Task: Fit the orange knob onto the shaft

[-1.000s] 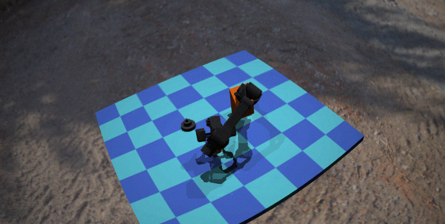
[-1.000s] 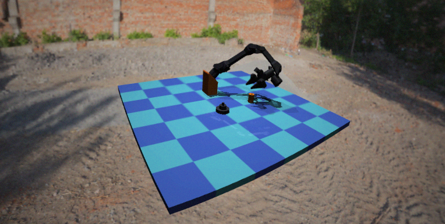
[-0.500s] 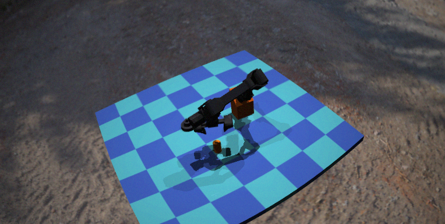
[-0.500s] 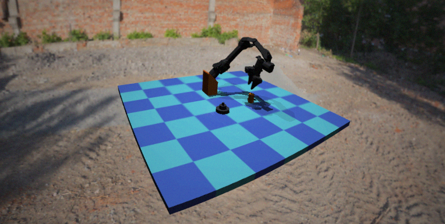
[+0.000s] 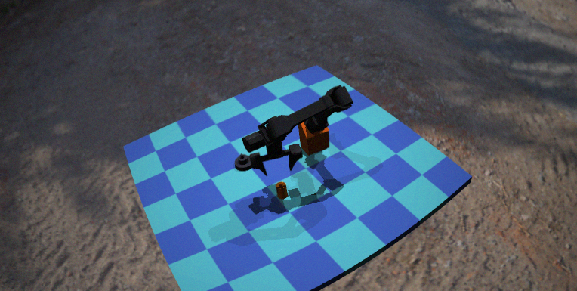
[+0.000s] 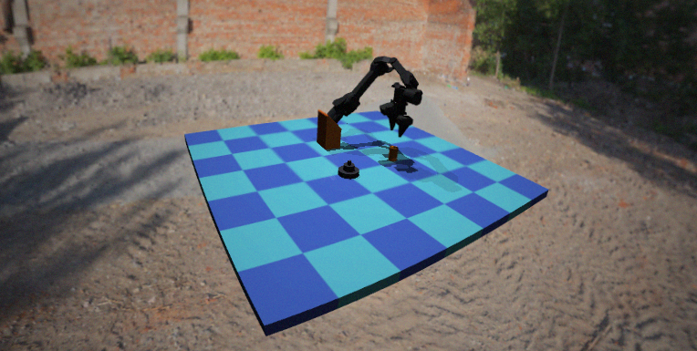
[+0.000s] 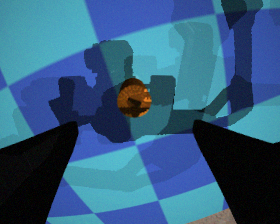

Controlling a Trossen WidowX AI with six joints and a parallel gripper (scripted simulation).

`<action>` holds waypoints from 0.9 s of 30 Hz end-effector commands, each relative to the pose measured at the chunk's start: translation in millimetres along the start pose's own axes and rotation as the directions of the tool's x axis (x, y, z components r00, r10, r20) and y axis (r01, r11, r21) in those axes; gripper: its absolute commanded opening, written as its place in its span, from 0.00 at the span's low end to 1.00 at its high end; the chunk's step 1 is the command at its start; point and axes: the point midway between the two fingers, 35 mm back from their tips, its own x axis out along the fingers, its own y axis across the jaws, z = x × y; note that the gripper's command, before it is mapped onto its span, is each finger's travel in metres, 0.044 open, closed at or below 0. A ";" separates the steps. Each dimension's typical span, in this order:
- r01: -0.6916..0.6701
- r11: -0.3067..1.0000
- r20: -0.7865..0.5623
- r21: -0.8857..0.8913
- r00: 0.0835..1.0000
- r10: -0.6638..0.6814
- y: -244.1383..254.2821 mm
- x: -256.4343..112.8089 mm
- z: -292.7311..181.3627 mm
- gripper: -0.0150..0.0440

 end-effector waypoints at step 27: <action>-0.006 -0.411 -0.007 -0.911 1.000 0.002 -0.5 0.1 -1.2 1.00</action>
